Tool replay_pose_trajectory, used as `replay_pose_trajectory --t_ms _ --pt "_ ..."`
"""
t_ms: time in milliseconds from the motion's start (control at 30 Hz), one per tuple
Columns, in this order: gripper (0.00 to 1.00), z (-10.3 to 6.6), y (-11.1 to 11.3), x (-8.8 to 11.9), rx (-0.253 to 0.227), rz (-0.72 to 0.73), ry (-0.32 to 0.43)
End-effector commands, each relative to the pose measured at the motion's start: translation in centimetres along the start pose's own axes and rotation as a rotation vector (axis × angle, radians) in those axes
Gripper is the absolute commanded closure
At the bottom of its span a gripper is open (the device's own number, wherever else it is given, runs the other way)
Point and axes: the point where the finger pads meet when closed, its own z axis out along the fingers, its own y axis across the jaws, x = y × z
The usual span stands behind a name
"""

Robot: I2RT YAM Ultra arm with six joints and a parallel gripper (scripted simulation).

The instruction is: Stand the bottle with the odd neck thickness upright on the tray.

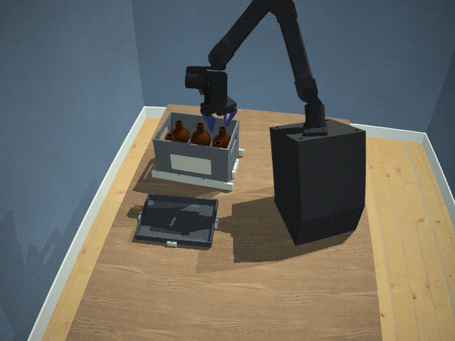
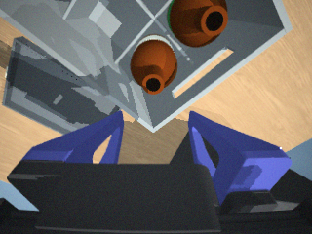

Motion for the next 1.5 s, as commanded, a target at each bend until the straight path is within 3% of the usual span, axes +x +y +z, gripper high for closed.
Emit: replay_pose_trajectory --t_ms 0,867,1467 --pt "0.39 -1.2 0.9 -1.4 -0.032 0.027 -0.044" --pt "0.39 -1.1 0.9 -1.4 -0.032 0.025 -0.044" --pt "0.39 1.3 0.0 -0.2 0.006 0.005 -0.008"
